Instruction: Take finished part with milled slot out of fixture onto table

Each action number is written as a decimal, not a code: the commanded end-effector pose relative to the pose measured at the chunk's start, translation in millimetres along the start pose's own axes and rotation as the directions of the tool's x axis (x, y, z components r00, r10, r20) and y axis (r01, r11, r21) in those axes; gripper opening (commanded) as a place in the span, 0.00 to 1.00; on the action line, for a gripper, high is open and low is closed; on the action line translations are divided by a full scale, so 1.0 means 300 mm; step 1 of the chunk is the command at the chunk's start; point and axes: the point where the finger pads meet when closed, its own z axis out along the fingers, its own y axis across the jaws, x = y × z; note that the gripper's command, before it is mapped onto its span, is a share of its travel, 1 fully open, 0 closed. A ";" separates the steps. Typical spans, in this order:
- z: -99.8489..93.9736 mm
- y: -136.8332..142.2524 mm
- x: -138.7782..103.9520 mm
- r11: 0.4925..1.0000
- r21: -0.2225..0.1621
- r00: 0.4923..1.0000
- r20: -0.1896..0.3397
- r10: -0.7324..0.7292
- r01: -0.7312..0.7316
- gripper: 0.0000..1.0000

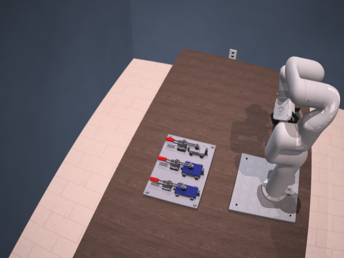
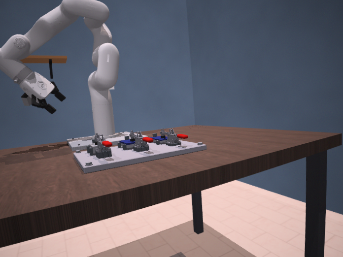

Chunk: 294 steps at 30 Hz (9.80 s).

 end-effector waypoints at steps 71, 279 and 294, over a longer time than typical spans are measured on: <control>-0.657 -0.055 -0.468 0.811 0.565 0.905 -0.409 0.118 0.150 1.00; -0.005 -0.598 -1.095 -0.500 -0.686 -0.751 -0.105 -0.652 0.529 1.00; -0.005 -0.598 -1.095 -0.500 -0.686 -0.751 -0.105 -0.652 0.529 1.00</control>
